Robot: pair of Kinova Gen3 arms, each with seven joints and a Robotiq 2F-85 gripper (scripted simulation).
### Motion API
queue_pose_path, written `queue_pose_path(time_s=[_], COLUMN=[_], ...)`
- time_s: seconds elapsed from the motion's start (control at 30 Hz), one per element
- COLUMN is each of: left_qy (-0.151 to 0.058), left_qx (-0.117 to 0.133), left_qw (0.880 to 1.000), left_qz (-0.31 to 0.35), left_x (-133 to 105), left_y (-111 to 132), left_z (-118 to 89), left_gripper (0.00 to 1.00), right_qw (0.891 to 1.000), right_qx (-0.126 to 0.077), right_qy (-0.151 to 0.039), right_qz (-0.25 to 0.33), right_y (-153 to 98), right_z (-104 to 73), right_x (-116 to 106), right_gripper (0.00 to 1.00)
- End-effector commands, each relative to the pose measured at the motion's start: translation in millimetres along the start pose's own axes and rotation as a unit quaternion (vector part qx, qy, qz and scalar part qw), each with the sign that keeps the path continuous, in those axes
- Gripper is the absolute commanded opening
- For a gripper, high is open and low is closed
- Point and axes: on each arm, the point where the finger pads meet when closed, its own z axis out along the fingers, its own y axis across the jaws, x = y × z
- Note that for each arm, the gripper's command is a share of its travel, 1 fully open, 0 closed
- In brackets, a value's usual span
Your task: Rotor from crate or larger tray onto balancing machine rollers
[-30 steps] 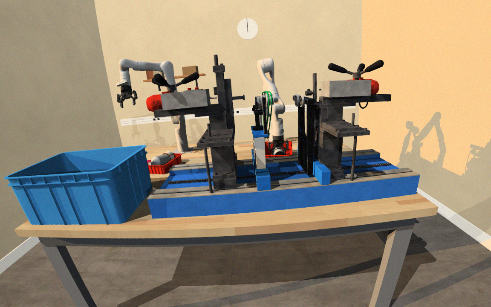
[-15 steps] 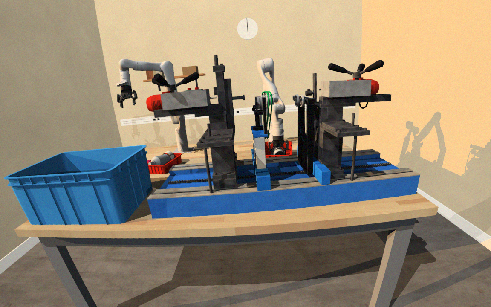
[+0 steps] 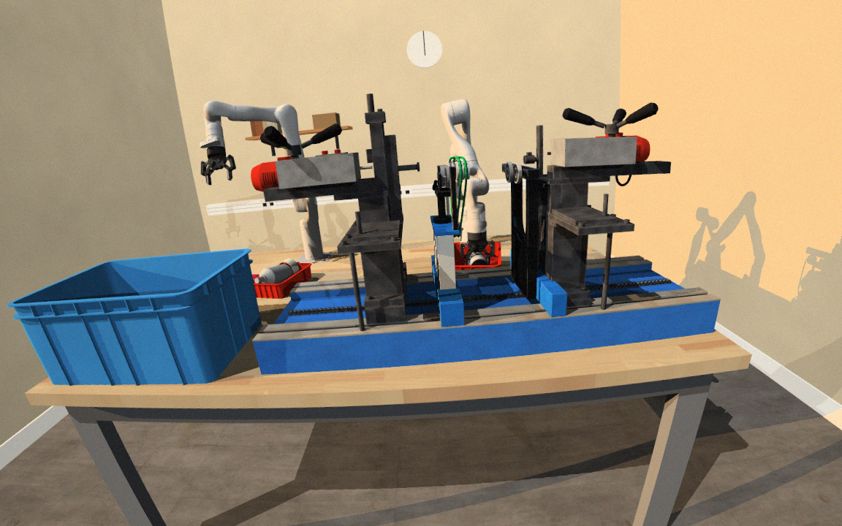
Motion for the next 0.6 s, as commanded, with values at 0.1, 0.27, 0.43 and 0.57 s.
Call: queue_pose_path(time_s=[0.1,0.27,0.43,0.57], left_qy=[-0.001,-0.001,-0.001,-0.001], left_qx=[0.0,0.0,0.0,0.0], left_qw=[1.0,1.0,1.0,1.0], left_qz=[0.0,0.0,0.0,0.0], left_x=[-0.7,-0.7,-0.7,-0.7], left_y=[0.0,0.0,0.0,0.0], left_z=[-0.7,-2.4,-7.4,-13.5], left_gripper=[0.099,0.099,0.099,0.099], right_qw=[1.0,1.0,1.0,1.0], right_qx=[0.0,0.0,0.0,0.0], right_qy=[0.001,0.001,0.001,0.001], right_qz=[0.0,0.0,0.0,0.0], right_y=[0.0,0.0,0.0,0.0], right_z=[-0.5,-0.5,-0.5,-0.5], right_x=[0.2,0.2,0.2,0.2], right_gripper=[1.0,1.0,1.0,1.0])
